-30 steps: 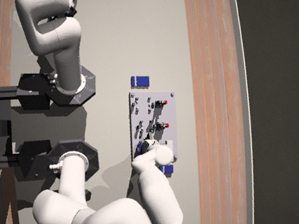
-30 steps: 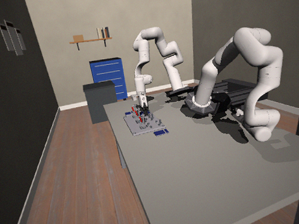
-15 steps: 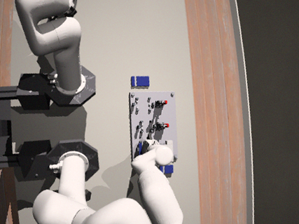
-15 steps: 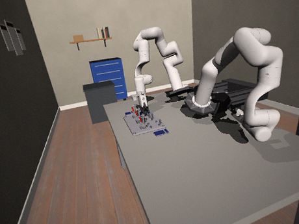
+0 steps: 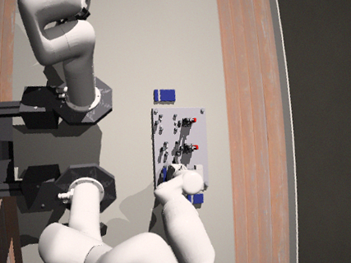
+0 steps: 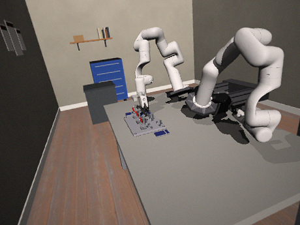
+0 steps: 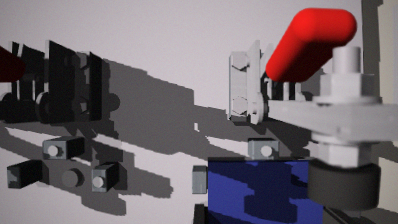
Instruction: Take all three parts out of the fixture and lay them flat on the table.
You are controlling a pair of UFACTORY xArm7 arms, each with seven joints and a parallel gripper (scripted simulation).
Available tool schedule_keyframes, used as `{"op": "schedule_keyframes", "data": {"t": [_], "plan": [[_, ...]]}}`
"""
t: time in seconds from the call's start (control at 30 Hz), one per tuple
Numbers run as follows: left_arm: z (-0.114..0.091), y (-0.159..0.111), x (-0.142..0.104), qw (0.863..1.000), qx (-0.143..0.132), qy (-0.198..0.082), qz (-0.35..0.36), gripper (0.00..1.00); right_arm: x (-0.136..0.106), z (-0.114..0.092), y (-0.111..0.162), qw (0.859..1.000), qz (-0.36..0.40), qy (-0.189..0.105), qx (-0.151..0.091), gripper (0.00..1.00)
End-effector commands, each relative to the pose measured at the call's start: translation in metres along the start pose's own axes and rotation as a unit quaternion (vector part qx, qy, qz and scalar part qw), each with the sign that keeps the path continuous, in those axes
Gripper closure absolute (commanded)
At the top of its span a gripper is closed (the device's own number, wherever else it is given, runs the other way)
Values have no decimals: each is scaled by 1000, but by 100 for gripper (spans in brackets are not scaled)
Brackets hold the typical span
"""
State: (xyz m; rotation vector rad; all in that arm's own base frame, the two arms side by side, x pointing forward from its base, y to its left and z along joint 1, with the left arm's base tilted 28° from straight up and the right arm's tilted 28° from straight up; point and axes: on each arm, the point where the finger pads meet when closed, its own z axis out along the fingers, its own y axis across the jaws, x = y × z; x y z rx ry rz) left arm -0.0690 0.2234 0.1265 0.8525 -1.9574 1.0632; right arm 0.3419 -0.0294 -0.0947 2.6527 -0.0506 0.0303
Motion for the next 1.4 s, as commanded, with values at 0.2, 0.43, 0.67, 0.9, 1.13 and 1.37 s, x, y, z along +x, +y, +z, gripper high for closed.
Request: {"op": "schedule_keyframes", "data": {"t": [0.2, 0.43, 0.67, 0.9, 1.13, 1.37], "plan": [[-1, 0, 0, 1000, -1, -1, -1, 0, 1, -2, -1, 1000, 0, 1, 1, 100], [-1, 0, 0, 1000, -1, -1, -1, 0, 1, -6, -1, 1000, 0, 1, 1, 100], [-1, 0, 0, 1000, -1, -1, -1, 0, 1, -15, -1, 1000, 0, 1, 1, 100], [-1, 0, 0, 1000, -1, -1, -1, 0, 1, -25, -1, 1000, 0, 1, 1, 100], [-1, 0, 0, 1000, -1, -1, -1, 0, 1, -31, -1, 1000, 0, 1, 1, 100], [-1, 0, 0, 1000, -1, -1, -1, 0, 1, -36, -1, 1000, 0, 1, 1, 100]]}}
